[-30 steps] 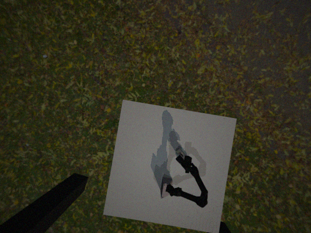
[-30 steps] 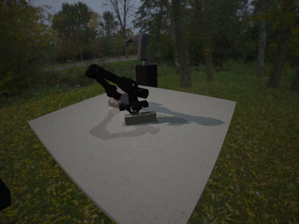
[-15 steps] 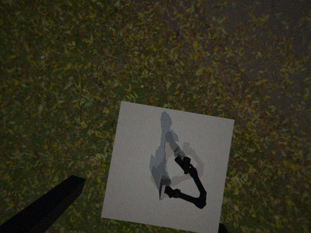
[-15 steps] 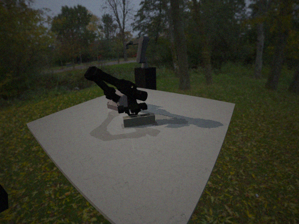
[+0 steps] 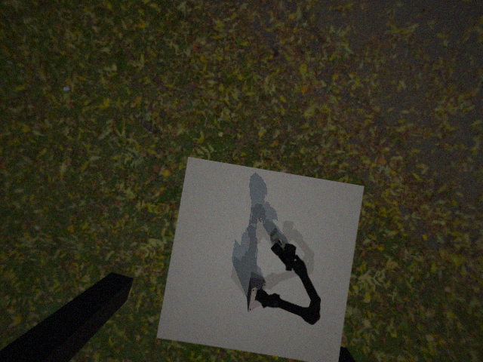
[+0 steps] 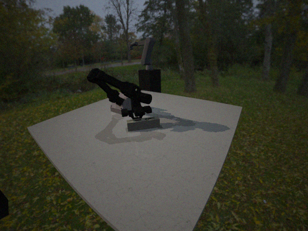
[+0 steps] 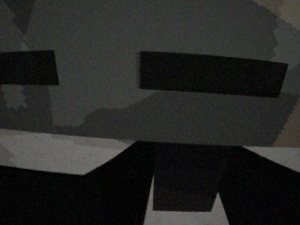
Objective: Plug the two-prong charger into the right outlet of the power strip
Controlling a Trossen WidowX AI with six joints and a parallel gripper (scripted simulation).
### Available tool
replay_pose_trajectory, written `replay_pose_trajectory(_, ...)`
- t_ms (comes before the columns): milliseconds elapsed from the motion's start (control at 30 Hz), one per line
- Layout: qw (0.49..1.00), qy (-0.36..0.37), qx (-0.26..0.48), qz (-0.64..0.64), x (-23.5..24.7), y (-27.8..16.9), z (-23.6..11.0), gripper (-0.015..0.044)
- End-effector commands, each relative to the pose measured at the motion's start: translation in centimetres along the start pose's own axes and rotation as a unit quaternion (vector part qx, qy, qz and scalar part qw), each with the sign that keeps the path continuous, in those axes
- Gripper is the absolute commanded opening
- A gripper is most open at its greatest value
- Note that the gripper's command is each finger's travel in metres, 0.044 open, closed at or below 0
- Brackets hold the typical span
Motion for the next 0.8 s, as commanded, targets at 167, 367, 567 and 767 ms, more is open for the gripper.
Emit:
replay_pose_trajectory(167,1.000,0.000,-0.014,0.014,-0.03,0.74,0.06,0.0000)
replay_pose_trajectory(367,1.000,0.000,-0.014,0.014,-0.03,0.66,0.05,0.0000)
replay_pose_trajectory(567,1.000,0.000,-0.014,0.014,-0.03,0.58,0.03,0.0000)
replay_pose_trajectory(767,1.000,0.000,-0.014,0.014,-0.03,0.51,-0.01,0.0000)
Point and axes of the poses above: the point midway between the two fingers, 35 mm back from their tips, its own z axis out along the fingers, its own x axis across the jaws, y = z × x, the point moved 8 cm from there along -z, back along the fingers, and after that the axes turned 1 degree about z, right-handed, at the moved point
